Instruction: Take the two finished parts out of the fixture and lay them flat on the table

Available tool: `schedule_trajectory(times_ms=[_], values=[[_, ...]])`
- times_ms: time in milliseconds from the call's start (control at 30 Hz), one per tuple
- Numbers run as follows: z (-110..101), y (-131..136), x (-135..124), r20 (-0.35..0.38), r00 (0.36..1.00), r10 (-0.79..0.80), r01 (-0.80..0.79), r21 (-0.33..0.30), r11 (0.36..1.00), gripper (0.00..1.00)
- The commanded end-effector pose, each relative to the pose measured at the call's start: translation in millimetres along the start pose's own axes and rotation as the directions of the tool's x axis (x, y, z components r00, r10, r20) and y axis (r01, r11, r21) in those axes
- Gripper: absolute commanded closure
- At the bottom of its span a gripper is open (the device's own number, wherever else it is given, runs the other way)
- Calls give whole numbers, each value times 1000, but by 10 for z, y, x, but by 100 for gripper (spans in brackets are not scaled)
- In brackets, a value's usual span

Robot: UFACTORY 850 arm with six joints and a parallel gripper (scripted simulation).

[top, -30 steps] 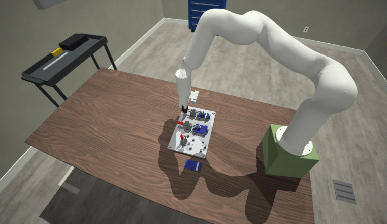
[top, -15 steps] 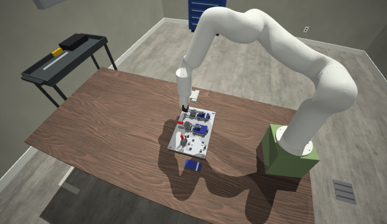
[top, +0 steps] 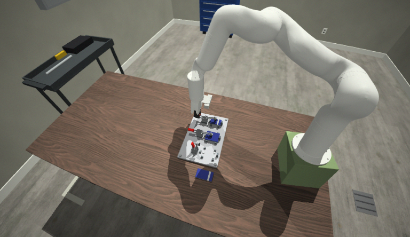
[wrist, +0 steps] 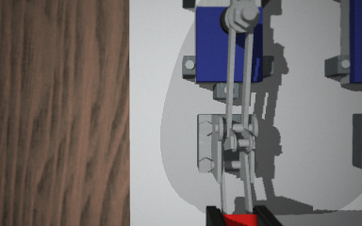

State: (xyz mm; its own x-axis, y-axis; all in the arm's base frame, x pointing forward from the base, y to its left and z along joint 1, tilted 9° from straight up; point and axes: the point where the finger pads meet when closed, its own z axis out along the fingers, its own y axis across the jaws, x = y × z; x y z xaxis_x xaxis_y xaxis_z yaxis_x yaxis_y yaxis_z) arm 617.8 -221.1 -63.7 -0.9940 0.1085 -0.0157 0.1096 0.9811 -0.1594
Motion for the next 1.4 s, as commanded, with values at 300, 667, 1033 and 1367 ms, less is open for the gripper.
schedule_trajectory(times_ms=[300,667,1033,1367], values=[[-79,-3,66,1,1000,0,0,1,1000,100],[-118,-3,132,1,1000,0,0,1,1000,100],[-150,-3,213,1,1000,0,0,1,1000,100],[-162,-3,268,1,1000,0,0,1,1000,100]])
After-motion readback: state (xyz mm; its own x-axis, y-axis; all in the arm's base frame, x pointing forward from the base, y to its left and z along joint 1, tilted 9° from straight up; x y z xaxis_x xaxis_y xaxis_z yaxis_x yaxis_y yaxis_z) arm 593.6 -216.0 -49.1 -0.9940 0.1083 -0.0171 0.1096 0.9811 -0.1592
